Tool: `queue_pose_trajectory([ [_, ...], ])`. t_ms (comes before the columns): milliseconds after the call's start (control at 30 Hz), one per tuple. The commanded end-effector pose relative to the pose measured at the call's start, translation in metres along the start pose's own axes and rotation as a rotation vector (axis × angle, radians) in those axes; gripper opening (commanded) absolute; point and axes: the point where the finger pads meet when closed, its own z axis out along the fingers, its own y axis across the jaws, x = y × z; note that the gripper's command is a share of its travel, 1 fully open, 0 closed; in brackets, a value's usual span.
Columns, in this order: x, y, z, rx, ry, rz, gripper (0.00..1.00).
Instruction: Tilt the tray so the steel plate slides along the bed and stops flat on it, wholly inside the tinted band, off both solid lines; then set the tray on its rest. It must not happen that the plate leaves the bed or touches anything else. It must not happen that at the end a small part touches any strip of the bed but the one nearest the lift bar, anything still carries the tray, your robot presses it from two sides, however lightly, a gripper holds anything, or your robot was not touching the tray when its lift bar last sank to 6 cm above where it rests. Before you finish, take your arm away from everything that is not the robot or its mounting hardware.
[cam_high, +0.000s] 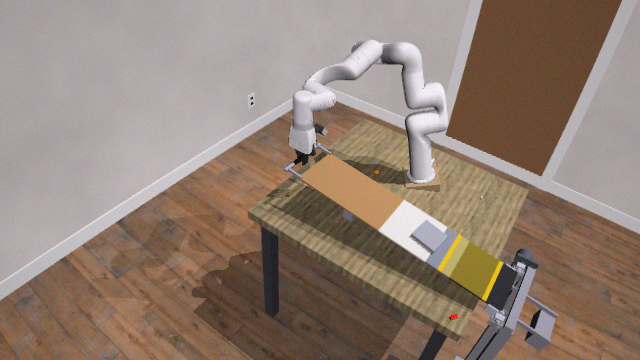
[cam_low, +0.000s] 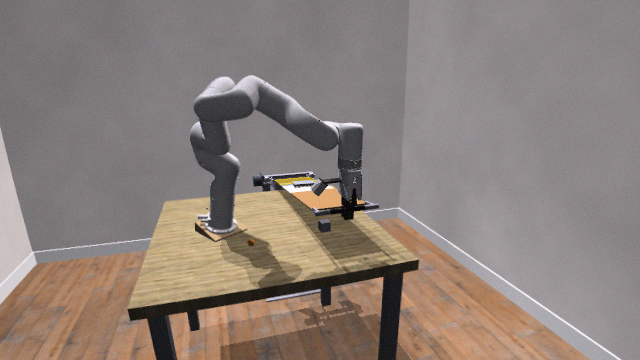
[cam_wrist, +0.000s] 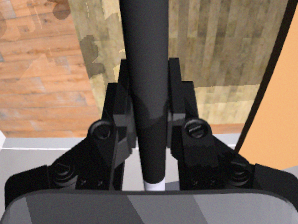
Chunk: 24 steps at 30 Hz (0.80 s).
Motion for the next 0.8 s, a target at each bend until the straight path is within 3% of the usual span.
queue_pose_trajectory([
  [0, 0.001, 0.000, -0.007, 0.014, -0.026, -0.003, 0.00],
  [67, 0.000, -0.005, 0.026, 0.014, -0.026, -0.003, 0.00],
  [100, 0.000, -0.005, 0.031, 0.014, -0.026, -0.003, 0.00],
  [767, 0.000, -0.006, 0.039, 0.014, -0.026, -0.003, 0.00],
])
